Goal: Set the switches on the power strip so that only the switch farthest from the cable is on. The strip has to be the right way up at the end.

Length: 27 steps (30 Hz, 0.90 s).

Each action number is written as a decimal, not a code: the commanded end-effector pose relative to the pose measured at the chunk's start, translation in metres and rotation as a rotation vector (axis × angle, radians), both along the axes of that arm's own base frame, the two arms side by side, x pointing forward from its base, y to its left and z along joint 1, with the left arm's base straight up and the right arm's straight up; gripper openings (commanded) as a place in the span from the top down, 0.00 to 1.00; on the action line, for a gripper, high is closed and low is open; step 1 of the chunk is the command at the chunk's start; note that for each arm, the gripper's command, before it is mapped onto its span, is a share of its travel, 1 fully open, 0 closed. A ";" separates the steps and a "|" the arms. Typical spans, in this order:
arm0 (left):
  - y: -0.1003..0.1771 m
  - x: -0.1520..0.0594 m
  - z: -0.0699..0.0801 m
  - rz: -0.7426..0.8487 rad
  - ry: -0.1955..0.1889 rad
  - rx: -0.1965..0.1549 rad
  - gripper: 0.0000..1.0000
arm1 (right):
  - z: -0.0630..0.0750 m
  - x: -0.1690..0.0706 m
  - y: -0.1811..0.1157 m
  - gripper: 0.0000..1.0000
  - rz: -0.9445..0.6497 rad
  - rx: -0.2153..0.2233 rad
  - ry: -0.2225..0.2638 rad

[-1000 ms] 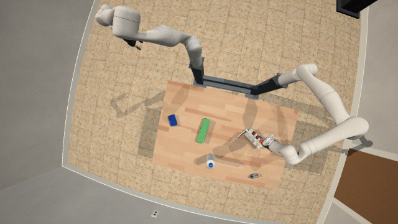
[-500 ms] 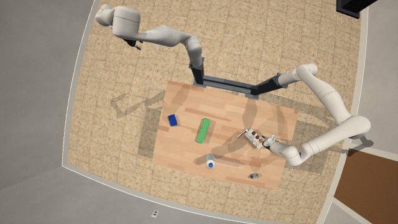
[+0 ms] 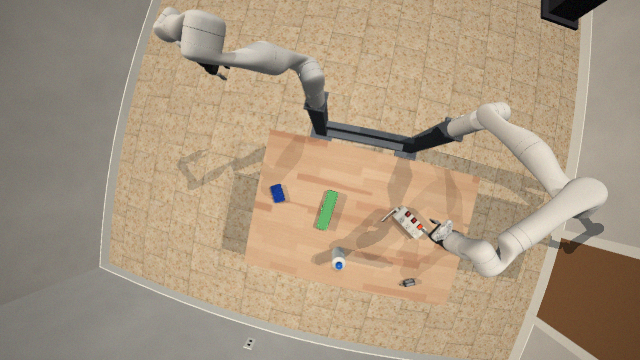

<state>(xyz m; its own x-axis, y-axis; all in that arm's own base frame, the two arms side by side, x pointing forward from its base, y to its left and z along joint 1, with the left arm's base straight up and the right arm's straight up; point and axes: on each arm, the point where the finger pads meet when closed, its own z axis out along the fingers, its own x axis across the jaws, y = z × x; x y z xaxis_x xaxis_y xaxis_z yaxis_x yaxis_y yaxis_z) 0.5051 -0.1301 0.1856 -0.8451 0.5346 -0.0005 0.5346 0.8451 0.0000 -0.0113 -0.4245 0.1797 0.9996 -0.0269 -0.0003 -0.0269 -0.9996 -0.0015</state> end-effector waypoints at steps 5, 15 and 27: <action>0.000 0.000 0.015 0.000 -0.001 0.000 0.00 | 0.001 0.000 0.000 0.00 0.000 -0.002 0.000; 0.000 0.000 0.015 0.000 -0.001 0.000 0.00 | 0.001 0.000 0.000 0.00 0.000 -0.002 0.000; 0.000 0.000 0.015 0.000 -0.001 0.000 0.00 | 0.001 0.000 0.000 0.00 0.000 -0.002 0.000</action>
